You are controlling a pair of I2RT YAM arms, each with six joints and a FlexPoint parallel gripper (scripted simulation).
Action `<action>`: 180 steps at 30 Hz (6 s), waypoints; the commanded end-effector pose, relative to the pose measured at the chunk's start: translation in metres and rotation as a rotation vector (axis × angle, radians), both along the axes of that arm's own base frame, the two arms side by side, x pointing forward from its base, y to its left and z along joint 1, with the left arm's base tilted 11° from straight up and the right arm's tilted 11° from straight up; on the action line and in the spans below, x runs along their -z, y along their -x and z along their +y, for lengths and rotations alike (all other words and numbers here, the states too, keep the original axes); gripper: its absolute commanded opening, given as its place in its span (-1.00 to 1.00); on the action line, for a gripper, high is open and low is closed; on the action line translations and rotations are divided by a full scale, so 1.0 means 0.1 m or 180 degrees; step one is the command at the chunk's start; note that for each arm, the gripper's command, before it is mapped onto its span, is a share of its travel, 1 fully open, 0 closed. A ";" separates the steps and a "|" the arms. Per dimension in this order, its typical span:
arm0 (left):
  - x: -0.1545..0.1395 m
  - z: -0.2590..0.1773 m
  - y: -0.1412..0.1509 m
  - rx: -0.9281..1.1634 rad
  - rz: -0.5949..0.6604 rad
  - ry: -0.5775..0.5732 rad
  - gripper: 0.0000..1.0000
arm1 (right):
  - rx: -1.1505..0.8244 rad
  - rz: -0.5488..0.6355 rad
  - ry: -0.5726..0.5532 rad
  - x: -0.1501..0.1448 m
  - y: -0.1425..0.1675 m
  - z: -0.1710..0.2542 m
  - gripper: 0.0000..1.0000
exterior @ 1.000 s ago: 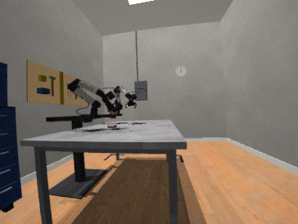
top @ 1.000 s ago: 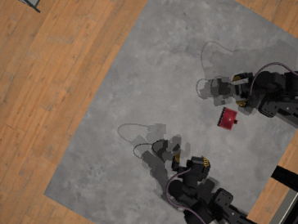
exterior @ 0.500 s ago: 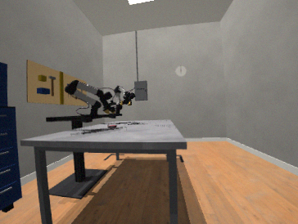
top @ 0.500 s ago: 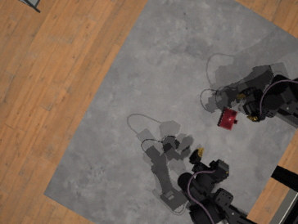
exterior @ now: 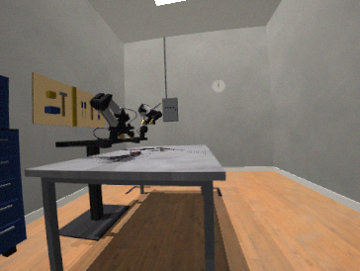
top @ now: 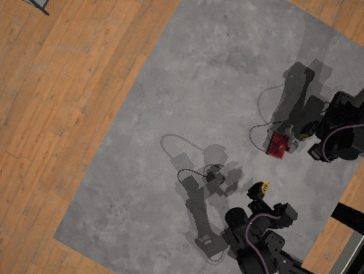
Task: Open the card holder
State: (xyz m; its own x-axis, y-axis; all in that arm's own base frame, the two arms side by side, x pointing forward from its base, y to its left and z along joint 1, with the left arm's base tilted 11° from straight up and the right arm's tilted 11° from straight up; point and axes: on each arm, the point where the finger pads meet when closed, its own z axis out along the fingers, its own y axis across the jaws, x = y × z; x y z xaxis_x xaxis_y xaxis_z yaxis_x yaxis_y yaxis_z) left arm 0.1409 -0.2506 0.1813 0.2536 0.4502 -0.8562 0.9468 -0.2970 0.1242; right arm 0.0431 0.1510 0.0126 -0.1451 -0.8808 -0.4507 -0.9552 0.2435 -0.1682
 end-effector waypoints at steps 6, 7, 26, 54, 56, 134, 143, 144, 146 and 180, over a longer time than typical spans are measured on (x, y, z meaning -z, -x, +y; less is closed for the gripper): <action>-0.16 -0.04 0.10 0.0186 -0.0125 0.0072 1.00 | 0.0228 -0.0037 -0.0027 -0.01 -0.02 0.02 0.56; -0.13 -0.04 0.10 0.0178 -0.0109 0.0051 1.00 | 0.0269 -0.0026 -0.0052 -0.02 -0.02 0.04 0.33; 0.25 0.15 0.03 -0.0023 0.0127 -0.0268 1.00 | 0.2234 0.0273 -0.0473 0.10 -0.12 0.41 -0.22; 0.64 0.31 -0.11 -0.0475 0.0660 -0.0409 1.00 | 0.3576 -0.0271 -0.0851 0.83 -0.23 0.38 -0.22; 0.69 0.32 -0.12 -0.0535 0.0757 -0.0411 1.00 | 0.3600 -0.0292 -0.0821 0.87 -0.26 0.35 -0.22; 0.70 0.32 -0.42 -0.1169 0.1506 -0.0021 1.00 | 0.3597 -0.0262 -0.0892 0.12 -1.07 0.58 -0.83; 0.62 0.32 -0.54 -0.1252 0.1377 0.0031 1.00 | 0.3594 -0.0277 -0.0918 0.01 -1.34 0.63 -0.83; 0.60 0.32 -0.57 -0.1271 0.1352 0.0048 1.00 | 0.3592 -0.0279 -0.0905 0.00 -1.37 0.63 -0.83; 0.54 0.32 -0.65 -0.1343 0.1302 0.0092 1.00 | 0.3591 -0.0284 -0.0886 0.00 -1.41 0.64 -0.83; 0.58 0.44 -0.28 -0.0900 0.1004 -0.0155 1.00 | 0.3688 -0.0358 -0.0809 0.71 -0.52 0.38 -0.83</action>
State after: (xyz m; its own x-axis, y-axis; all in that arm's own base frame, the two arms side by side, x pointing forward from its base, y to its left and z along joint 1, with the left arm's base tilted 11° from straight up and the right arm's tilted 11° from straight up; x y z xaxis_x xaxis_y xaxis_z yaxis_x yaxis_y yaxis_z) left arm 0.1821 -0.2089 0.1269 -0.1850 0.4733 -0.8613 0.9799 0.0224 -0.1981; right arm 0.1002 0.1873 -0.0569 -0.7467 -0.1891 -0.6378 -0.1756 0.9808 -0.0851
